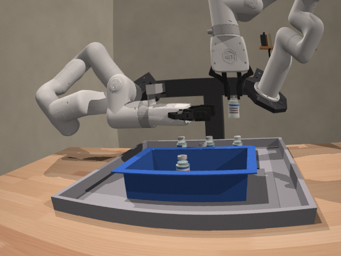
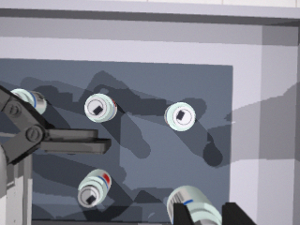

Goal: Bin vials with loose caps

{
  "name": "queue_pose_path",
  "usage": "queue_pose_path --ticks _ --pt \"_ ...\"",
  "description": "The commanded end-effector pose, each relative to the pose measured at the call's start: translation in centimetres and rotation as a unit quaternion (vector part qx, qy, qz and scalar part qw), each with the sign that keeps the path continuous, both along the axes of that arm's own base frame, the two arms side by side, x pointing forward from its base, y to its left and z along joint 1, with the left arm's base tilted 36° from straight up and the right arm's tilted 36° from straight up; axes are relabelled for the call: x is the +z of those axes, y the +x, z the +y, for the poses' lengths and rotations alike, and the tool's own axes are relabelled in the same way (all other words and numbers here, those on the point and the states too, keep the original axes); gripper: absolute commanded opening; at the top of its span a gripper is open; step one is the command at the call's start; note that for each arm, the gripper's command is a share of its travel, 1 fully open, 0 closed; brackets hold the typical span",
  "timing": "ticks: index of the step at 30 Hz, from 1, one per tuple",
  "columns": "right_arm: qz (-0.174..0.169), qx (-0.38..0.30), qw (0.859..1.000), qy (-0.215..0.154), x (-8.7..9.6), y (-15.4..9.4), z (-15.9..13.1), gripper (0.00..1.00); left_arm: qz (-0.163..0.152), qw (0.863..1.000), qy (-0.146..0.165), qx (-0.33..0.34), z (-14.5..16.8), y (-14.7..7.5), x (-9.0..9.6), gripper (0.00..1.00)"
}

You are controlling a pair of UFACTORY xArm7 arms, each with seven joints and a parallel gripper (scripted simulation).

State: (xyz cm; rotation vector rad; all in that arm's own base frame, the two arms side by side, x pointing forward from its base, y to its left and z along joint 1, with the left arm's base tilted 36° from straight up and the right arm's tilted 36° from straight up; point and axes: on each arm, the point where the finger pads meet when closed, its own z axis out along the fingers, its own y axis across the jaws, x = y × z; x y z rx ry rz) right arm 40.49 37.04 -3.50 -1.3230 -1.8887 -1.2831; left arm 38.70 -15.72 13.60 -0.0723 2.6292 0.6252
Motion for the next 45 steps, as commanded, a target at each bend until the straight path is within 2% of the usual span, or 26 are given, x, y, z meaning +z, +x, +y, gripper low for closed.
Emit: queue_pose_path --ticks 1,5,19,22,36,45 --pt "-0.001 0.002 1.000 0.002 -0.3 0.1 1.3 1.00 -0.001 1.000 -0.001 -0.002 -0.2 0.0 0.1 0.23" --pt "-0.001 0.002 1.000 0.002 -0.1 0.0 0.9 1.00 -0.001 1.000 -0.001 -0.002 -0.2 0.0 0.1 0.23" --pt "-0.001 0.001 1.000 0.001 -1.7 0.5 4.2 1.00 -0.001 1.000 -0.001 -0.002 -0.2 0.1 0.1 0.23" --pt "-0.001 0.001 1.000 0.001 -1.4 0.3 3.5 1.00 -0.001 1.000 -0.001 -0.002 -0.2 0.1 0.1 0.23" --pt "-0.001 0.001 1.000 0.001 -2.6 0.7 6.0 1.00 -0.001 1.000 -0.001 -0.002 -0.2 0.1 0.1 0.23" --pt "-0.001 0.001 1.000 0.001 -2.4 0.6 5.6 1.00 -0.001 1.000 -0.001 -0.002 -0.2 0.1 0.1 0.23"
